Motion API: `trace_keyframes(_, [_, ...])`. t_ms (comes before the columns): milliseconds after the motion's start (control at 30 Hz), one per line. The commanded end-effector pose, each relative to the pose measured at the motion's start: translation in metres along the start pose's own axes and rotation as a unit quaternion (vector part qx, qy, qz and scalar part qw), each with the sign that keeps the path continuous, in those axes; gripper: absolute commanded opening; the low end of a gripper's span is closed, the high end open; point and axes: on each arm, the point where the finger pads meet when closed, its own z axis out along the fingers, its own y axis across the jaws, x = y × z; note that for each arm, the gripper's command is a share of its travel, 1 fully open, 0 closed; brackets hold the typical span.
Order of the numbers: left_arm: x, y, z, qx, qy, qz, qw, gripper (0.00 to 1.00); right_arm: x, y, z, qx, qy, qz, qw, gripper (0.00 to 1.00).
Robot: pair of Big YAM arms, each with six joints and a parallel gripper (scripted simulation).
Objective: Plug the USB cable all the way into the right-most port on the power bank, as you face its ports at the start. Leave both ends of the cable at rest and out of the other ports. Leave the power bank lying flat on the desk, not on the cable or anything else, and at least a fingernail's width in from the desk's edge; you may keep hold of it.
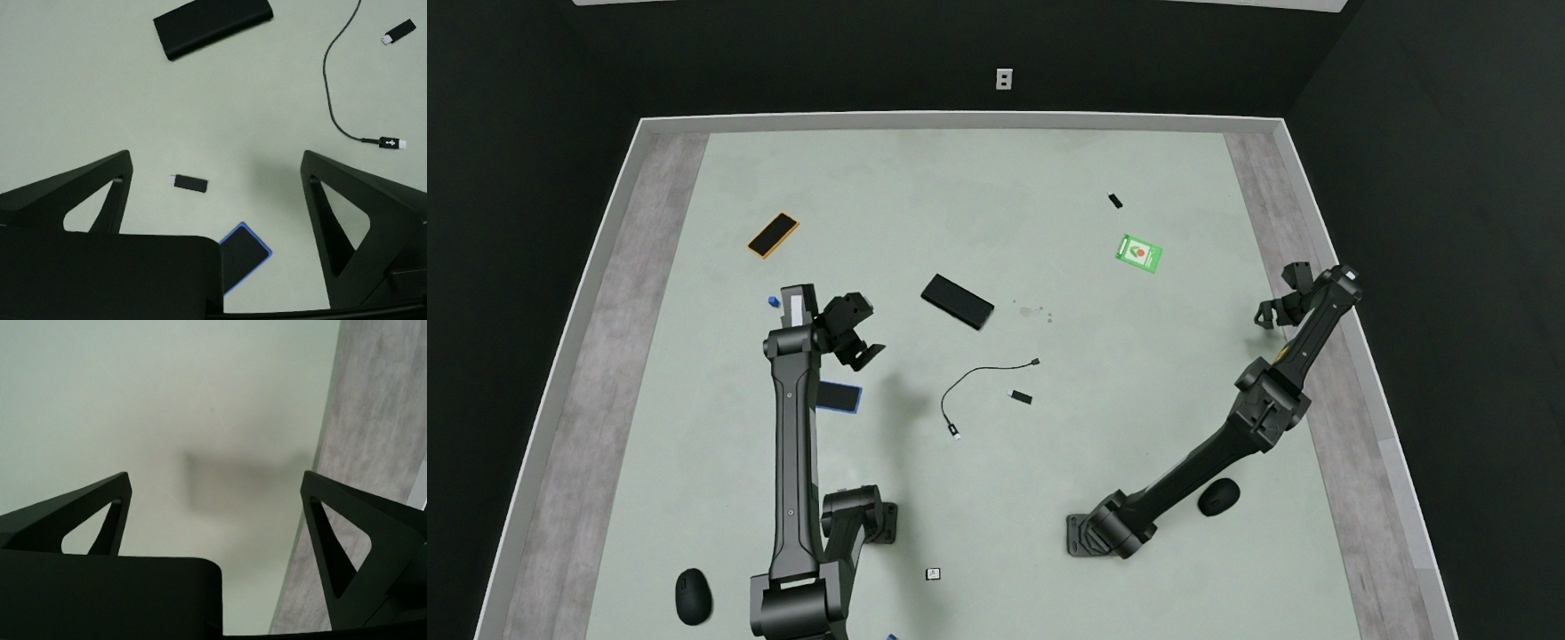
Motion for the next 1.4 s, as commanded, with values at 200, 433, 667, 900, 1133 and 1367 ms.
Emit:
trace_keyframes(200, [-0.008, 0.005, -0.006, -0.009, -0.006, 0.006, 1.000, 1.00, -0.008, -0.005, -0.018, 0.014, -0.012, -0.004, 1.000, 1.00])
trace_keyframes(433, [-0.008, 0.005, -0.006, -0.009, -0.006, 0.006, 1.000, 1.00, -0.008, -0.005, -0.018, 0.014, -0.012, -0.004, 1.000, 1.00])
trace_keyframes(667, [-0.017, 0.014, -0.001, -0.007, -0.013, -0.015, 1.000, 1.00, -0.011, 0.008, -0.022, 0.015, -0.018, -0.017, 1.000, 1.00])
trace_keyframes(900, [-0.033, 0.047, 0.067, 0.071, -0.023, -0.163, 0.984, 1.00, -0.022, 0.081, -0.014, -0.015, -0.084, -0.055, 0.995, 1.00])
trace_keyframes(1133, [-0.045, 0.074, 0.139, 0.155, -0.034, -0.270, 0.950, 1.00, -0.035, 0.184, -0.002, -0.071, -0.174, -0.084, 0.979, 1.00])
trace_keyframes(1367, [-0.058, 0.100, 0.210, 0.237, -0.049, -0.367, 0.898, 1.00, -0.053, 0.326, 0.013, -0.155, -0.296, -0.125, 0.934, 1.00])
